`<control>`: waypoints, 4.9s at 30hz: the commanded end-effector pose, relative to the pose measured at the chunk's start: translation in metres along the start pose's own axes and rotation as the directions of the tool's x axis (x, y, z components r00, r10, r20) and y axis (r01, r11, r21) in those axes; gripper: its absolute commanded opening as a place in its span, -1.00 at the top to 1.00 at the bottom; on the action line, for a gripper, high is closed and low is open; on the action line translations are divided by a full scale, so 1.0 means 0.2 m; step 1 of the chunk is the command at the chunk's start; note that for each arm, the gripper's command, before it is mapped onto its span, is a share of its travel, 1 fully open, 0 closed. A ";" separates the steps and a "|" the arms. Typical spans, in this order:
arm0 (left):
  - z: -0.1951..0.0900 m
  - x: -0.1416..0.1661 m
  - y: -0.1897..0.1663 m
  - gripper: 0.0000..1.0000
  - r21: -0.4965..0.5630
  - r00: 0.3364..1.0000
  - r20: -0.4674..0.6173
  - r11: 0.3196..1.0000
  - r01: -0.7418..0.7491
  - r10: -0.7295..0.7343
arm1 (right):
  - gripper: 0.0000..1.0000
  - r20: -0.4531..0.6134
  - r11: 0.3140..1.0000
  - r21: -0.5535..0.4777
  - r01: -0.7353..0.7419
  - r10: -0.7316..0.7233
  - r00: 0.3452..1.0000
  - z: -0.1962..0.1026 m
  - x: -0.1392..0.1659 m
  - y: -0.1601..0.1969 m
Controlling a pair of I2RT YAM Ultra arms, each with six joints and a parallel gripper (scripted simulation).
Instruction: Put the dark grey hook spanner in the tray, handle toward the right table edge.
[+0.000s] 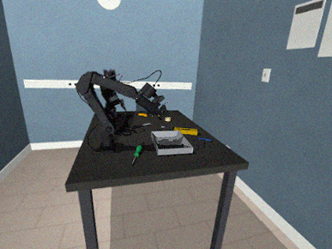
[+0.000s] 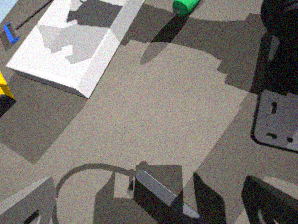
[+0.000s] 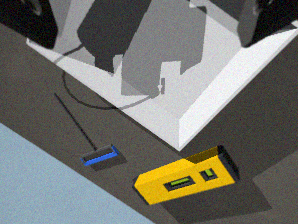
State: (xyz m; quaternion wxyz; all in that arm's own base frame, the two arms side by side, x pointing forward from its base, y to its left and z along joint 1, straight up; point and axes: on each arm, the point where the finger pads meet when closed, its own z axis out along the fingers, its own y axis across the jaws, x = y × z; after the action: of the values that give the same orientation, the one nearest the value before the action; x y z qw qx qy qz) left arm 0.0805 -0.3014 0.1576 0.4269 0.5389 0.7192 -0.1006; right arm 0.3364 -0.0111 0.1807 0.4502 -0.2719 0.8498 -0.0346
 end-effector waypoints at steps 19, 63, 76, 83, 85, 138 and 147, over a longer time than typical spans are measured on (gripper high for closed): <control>-0.47 -0.09 1.07 -1.00 -0.344 0.912 0.335 0.870 0.353 -0.237 | -1.00 0.015 1.000 0.010 0.006 -0.006 1.000 -0.01 -0.03 -0.01; -0.96 0.02 2.32 -1.00 -0.603 0.715 0.636 0.392 0.695 -0.289 | -1.00 -0.126 0.780 -0.577 0.243 -0.378 0.917 -0.65 0.21 1.21; -0.97 0.02 2.32 -1.00 -0.603 0.715 0.636 0.392 0.695 -0.289 | -1.00 -0.108 0.659 -0.690 0.298 -0.501 0.859 -0.83 0.29 1.47; -0.97 0.02 2.32 -1.00 -0.603 0.715 0.636 0.392 0.695 -0.289 | -1.00 -0.096 0.644 -0.697 0.315 -0.520 0.849 -0.84 0.29 1.48; -0.95 0.03 2.30 -1.00 -0.605 0.721 0.625 0.399 0.689 -0.299 | -1.00 -0.096 0.644 -0.697 0.315 -0.520 0.849 -0.84 0.29 1.48; -0.95 0.03 2.30 -1.00 -0.605 0.721 0.625 0.399 0.689 -0.299 | -0.25 -0.690 0.678 0.389 -0.623 0.663 0.290 -0.37 0.59 1.81; -0.95 0.03 2.30 -1.00 -0.605 0.721 0.625 0.399 0.689 -0.299 | -0.08 -0.693 0.691 0.402 -0.601 0.659 0.294 -0.35 0.66 1.80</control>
State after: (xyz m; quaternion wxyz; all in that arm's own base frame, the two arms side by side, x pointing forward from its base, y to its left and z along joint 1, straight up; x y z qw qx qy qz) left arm 0.3790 0.0000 0.3827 0.6795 0.0026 0.7337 0.0046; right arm 0.0645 0.2156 0.0216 -0.0087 0.1409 0.9900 0.0000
